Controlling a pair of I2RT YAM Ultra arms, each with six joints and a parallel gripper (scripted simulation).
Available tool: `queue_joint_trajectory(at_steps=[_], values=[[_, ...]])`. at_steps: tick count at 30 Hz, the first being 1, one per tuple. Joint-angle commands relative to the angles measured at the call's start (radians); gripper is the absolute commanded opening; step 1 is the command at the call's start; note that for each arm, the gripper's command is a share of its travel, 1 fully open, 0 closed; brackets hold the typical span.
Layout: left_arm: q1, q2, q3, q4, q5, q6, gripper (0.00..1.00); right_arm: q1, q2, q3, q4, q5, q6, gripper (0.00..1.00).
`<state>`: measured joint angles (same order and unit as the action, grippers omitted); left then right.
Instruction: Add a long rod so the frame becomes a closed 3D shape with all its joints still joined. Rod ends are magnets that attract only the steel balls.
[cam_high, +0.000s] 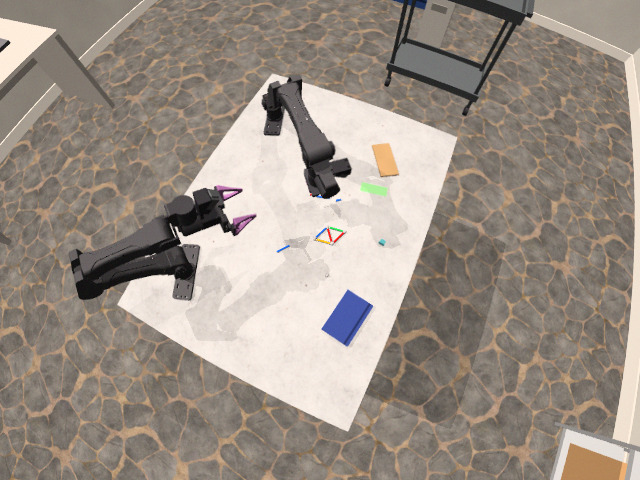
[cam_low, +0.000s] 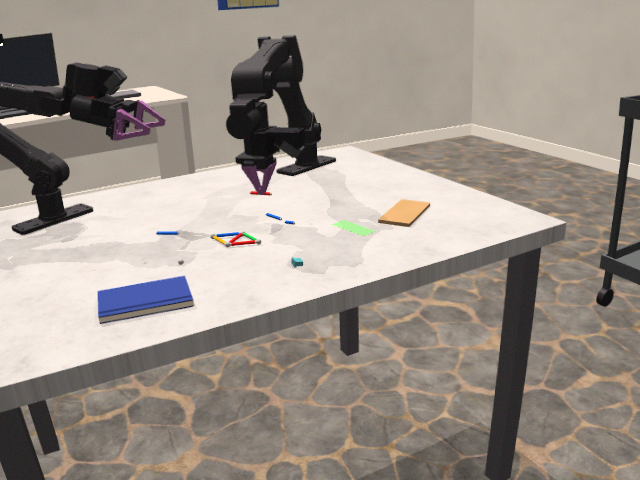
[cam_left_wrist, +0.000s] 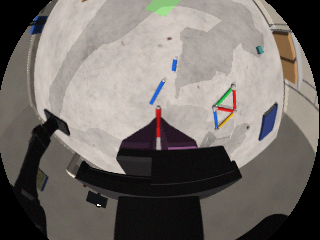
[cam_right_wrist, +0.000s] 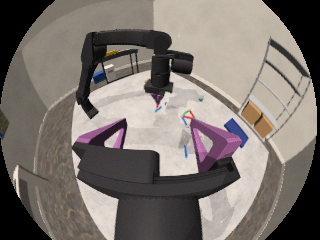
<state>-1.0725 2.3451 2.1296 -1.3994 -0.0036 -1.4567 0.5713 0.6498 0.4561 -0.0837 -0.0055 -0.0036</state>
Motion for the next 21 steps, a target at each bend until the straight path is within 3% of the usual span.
queue_joint_trajectory(at_steps=[1,21], values=[[-0.001,0.003,0.059,-0.009,-0.007,0.082,0.00,-0.006,-0.021,0.002,-0.018,-0.001,0.002,1.00],[-0.010,0.011,0.079,-0.032,-0.021,0.321,0.00,-0.006,-0.021,0.002,-0.018,-0.001,0.002,1.00]])
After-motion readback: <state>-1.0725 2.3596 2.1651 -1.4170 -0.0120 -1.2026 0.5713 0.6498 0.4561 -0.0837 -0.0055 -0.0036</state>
